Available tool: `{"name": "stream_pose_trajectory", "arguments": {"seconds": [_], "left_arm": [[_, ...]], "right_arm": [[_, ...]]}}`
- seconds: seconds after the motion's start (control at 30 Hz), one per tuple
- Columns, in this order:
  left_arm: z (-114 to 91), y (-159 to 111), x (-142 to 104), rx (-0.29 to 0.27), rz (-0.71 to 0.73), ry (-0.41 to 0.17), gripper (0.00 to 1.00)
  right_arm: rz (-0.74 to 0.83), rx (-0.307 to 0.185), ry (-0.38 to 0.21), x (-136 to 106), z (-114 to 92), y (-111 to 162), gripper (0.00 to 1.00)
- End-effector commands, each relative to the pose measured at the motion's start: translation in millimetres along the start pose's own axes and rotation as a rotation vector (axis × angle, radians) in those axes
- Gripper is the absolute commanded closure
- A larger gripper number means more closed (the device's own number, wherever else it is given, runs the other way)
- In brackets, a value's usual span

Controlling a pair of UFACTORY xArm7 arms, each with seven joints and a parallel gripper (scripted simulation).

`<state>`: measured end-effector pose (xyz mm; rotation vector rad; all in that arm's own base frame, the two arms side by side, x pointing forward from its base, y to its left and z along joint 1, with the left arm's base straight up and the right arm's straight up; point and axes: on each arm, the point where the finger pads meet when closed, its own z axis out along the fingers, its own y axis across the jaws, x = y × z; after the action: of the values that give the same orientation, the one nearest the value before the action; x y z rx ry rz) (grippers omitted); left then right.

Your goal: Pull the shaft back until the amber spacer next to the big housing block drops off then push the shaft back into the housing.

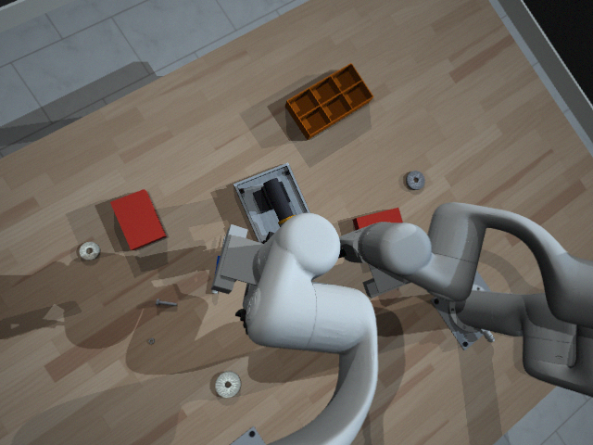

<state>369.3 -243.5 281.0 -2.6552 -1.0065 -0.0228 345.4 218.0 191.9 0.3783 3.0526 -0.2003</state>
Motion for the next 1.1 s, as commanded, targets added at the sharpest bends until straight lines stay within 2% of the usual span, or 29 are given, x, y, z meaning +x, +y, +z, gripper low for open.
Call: {"name": "stream_pose_trajectory", "arguments": {"seconds": [0.0, 0.27, 0.33, 0.37, 0.83, 0.9, 0.93, 1.07], "left_arm": [[-1.7, 0.6, 0.1, -0.005, 0.001, 0.001, 0.00], [-1.7, 0.6, 0.1, -0.005, 0.001, 0.001, 0.00], [-1.7, 0.6, 0.1, -0.005, 0.001, 0.001, 0.00], [-1.7, 0.6, 0.1, -0.005, 0.001, 0.001, 0.00], [-1.7, 0.6, 0.1, -0.005, 0.001, 0.001, 0.00], [-1.7, 0.6, 0.1, -0.005, 0.001, 0.001, 0.00], [-1.7, 0.6, 0.1, -0.005, 0.001, 0.001, 0.00], [-1.7, 0.6, 0.1, -0.005, 0.001, 0.001, 0.00]], "right_arm": [[0.100, -0.002, 0.004, -14.9, -0.2, -12.9, 0.00], [0.263, 0.001, 0.016, -36.0, 2.3, -37.2, 0.00], [0.263, 0.001, 0.016, -36.0, 2.3, -37.2, 0.00], [0.321, 0.002, 0.021, -43.0, 3.2, -46.2, 0.00], [0.595, 0.009, 0.040, -72.5, 7.5, -91.2, 0.00], [0.595, 0.009, 0.040, -72.5, 7.5, -91.2, 0.00], [0.652, 0.011, 0.044, -77.9, 8.4, -101.1, 0.00], [0.721, 0.013, 0.048, -84.0, 9.5, -113.1, 0.00]]}}
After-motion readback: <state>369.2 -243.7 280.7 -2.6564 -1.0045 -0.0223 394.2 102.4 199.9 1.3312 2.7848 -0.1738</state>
